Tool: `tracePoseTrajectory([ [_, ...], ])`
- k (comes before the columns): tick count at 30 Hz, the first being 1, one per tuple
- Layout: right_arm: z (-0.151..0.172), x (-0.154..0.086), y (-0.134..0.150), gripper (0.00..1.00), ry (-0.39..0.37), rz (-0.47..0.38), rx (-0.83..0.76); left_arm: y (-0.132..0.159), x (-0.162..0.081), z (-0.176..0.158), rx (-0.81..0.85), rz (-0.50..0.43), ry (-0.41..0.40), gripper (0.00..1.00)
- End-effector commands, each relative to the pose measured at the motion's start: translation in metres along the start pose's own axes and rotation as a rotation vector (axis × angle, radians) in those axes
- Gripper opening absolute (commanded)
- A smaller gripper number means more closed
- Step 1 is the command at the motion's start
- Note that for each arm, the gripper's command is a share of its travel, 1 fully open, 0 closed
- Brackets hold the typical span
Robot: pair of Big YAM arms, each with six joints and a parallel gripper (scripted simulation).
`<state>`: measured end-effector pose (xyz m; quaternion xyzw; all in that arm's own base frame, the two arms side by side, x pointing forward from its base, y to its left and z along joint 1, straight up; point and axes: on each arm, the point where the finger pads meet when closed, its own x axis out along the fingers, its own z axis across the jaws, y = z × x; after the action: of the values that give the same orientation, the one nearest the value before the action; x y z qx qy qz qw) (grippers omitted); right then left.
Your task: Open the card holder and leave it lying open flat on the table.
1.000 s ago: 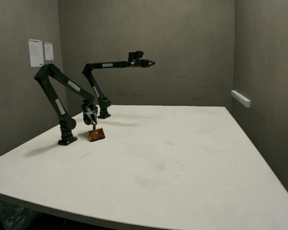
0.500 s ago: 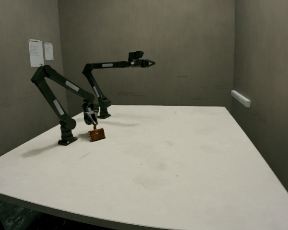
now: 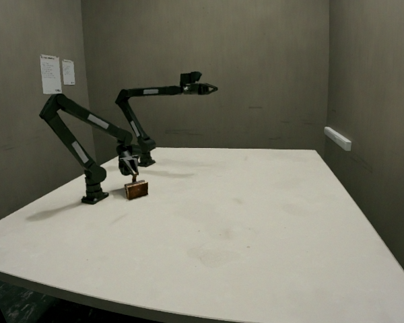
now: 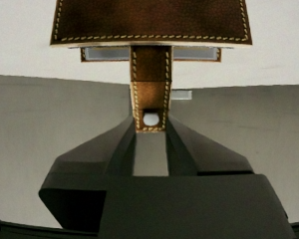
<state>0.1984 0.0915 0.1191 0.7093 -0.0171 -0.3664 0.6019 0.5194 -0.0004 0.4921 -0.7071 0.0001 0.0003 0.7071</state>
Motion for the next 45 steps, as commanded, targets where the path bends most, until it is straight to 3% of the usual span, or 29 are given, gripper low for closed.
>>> tracePoseTrajectory([
  [1,-0.004,0.0,0.004,0.21,0.013,-0.004,0.012,-0.003,-0.002,-0.008,-0.008,-0.016,0.017,0.36],
  [23,-0.006,0.004,0.005,0.21,0.014,-0.005,0.002,-0.003,-0.002,-0.008,-0.008,-0.016,0.017,0.36],
  [45,-0.014,-0.017,-0.007,0.21,0.012,-0.002,0.031,-0.003,-0.002,-0.008,-0.008,-0.016,0.017,0.36],
])
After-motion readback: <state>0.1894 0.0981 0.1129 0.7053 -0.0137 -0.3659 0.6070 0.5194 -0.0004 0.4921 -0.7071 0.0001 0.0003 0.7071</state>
